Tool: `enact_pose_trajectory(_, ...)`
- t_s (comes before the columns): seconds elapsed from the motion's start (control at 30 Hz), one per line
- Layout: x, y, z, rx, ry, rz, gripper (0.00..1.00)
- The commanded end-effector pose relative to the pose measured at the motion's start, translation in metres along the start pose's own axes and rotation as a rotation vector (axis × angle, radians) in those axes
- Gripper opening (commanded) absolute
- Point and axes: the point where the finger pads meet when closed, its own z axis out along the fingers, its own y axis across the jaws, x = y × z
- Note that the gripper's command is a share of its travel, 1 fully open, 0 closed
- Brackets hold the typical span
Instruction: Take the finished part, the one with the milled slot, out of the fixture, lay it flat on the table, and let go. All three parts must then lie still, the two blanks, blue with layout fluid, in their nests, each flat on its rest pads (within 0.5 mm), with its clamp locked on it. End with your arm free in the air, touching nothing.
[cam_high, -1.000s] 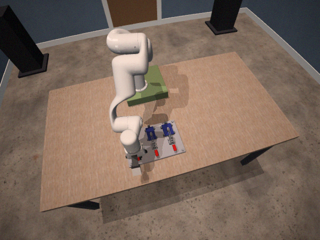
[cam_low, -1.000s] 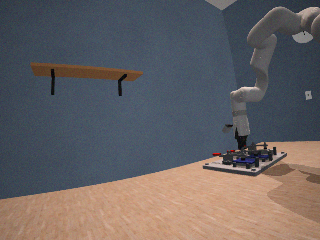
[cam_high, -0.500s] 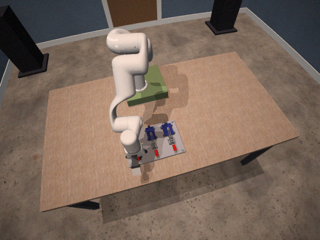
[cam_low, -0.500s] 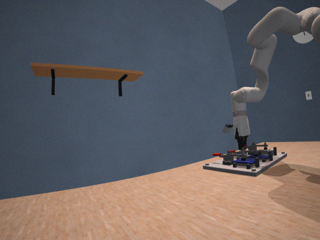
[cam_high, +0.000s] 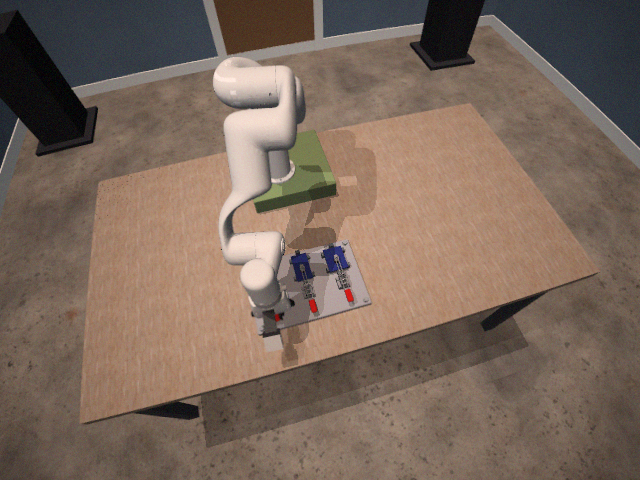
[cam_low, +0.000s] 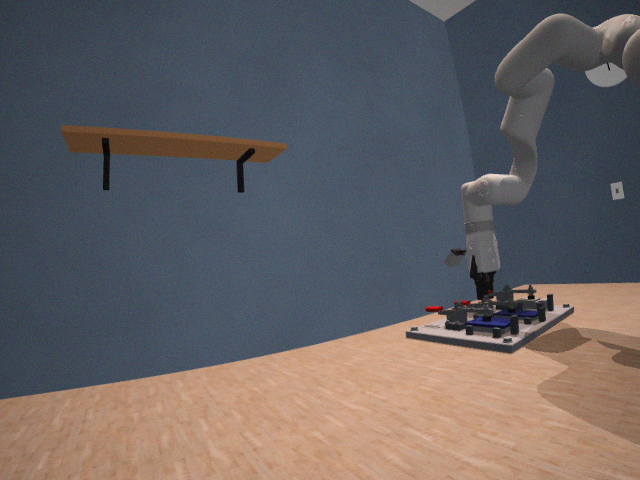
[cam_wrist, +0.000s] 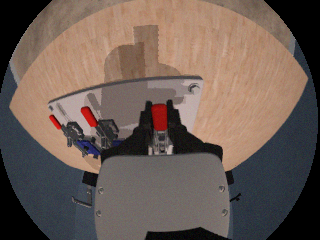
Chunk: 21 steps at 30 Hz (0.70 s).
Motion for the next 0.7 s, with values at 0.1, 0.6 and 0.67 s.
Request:
enact_pose_trajectory(0.1,0.0015,0.0005,-0.0022,-0.001,0.004,0.0,0.0)
enact_pose_trajectory(0.6,0.0004,0.0005,-0.0049,-0.001,0.004,0.0,0.0)
enact_pose_trajectory(0.67,0.0001,0.0004,-0.0057,-0.001,0.004,0.0,0.0)
